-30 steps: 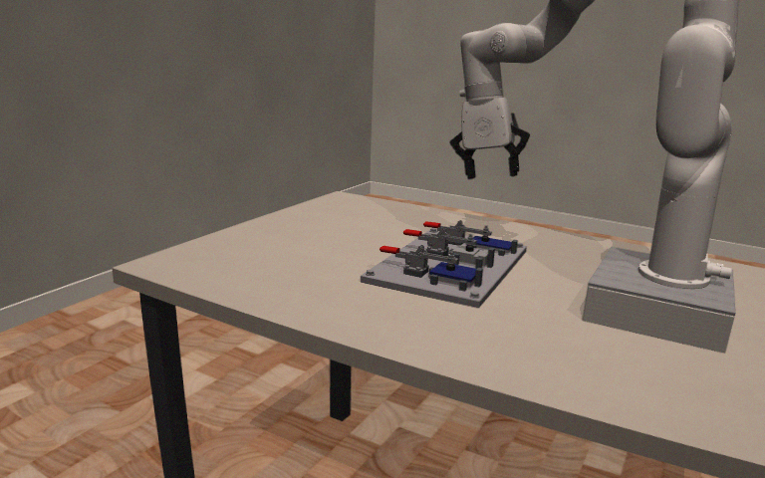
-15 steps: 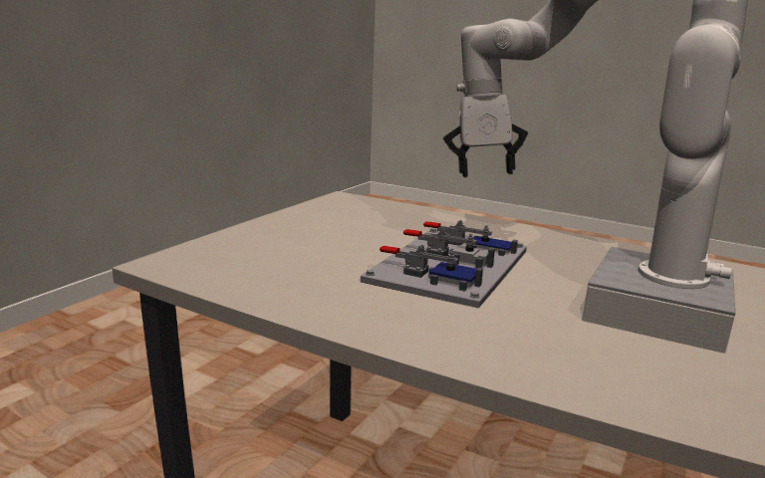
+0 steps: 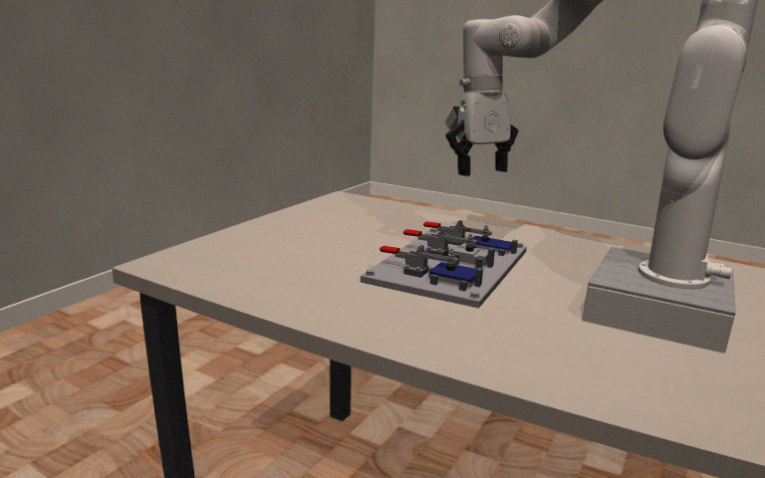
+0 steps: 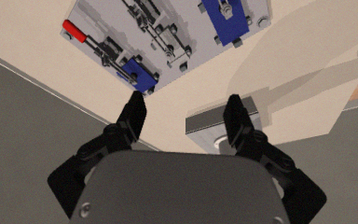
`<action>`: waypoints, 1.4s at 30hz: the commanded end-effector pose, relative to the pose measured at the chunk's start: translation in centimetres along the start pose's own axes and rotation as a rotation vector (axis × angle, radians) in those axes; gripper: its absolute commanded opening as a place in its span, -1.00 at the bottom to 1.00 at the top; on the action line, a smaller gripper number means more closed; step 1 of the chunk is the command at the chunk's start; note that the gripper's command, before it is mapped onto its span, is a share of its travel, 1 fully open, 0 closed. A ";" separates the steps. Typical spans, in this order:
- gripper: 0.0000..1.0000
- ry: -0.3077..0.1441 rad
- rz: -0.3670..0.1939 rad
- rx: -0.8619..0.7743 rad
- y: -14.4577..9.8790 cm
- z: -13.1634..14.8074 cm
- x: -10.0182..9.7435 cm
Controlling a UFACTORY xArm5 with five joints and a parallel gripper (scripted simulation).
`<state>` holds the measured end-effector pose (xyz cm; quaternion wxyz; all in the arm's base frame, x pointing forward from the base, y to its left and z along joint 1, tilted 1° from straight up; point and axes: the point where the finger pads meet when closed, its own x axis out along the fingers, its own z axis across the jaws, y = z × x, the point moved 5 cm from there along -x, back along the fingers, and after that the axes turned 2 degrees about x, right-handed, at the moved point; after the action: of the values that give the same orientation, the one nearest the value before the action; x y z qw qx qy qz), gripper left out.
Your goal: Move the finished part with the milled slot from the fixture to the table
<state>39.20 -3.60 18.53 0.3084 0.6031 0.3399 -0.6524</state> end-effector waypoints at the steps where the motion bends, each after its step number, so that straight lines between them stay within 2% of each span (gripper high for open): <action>1: 1.00 0.011 0.025 -0.166 -0.6 -0.7 -0.4; 4: 1.00 0.014 0.038 -0.268 -1.0 -1.0 -0.5; 6: 1.00 0.014 0.038 -0.268 -1.0 -1.0 -0.5; 8: 1.00 0.017 0.053 -0.391 -1.4 -1.5 -0.7; 15: 1.00 0.018 0.080 -0.596 -2.3 -2.2 -1.0; 28: 1.00 0.018 0.084 -0.621 -2.4 -2.3 -1.0; 29: -1.00 0.018 0.084 -0.622 -2.4 -2.3 -1.0; 42: -1.00 0.018 0.084 -0.622 -2.4 -2.3 -1.0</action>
<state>38.57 -0.35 19.46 0.5006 0.4984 0.5016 -0.4994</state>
